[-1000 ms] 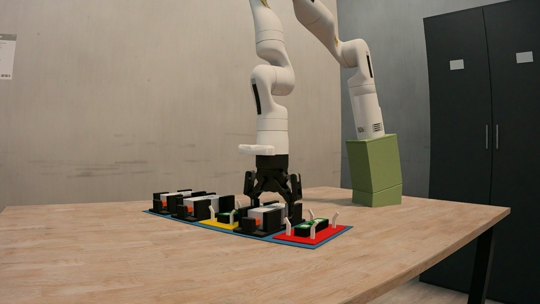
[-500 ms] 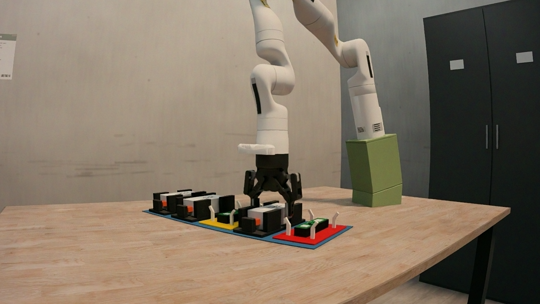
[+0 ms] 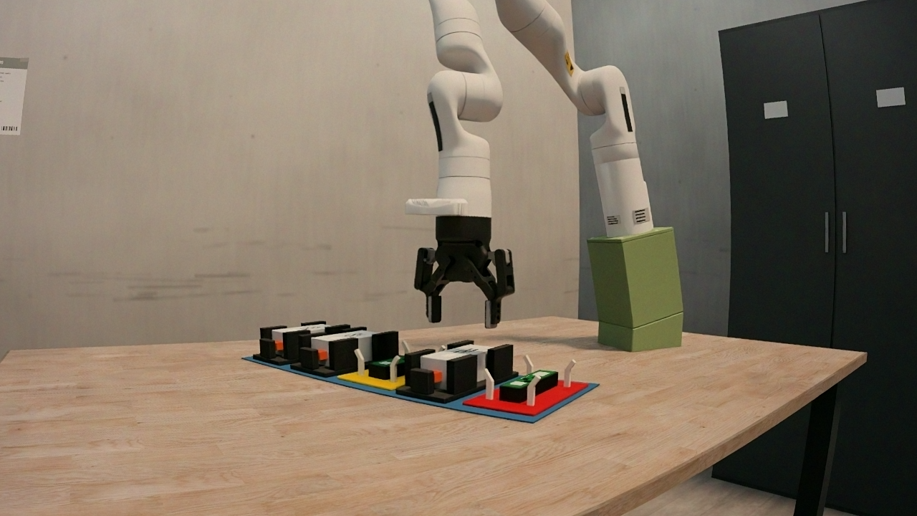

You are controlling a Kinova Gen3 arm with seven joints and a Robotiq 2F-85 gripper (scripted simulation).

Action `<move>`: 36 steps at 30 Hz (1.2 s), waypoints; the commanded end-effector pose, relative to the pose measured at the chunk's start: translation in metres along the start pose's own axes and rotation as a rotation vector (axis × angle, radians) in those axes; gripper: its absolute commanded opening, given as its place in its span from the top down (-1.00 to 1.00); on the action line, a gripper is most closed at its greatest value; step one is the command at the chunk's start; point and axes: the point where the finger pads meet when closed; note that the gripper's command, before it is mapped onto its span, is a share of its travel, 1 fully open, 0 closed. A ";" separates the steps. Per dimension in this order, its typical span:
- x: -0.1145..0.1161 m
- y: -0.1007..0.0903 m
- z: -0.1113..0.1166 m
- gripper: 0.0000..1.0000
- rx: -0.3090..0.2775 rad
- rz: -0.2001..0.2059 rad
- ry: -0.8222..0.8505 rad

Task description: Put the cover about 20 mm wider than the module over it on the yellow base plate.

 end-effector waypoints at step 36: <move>0.001 -0.046 0.002 -1.00 -0.004 0.002 0.000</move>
Point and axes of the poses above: the point where the finger pads meet when closed, its own y axis out along the fingers, its own x axis across the jaws, z = x × y, and after that the axes turned 7 degrees about -y, right-handed
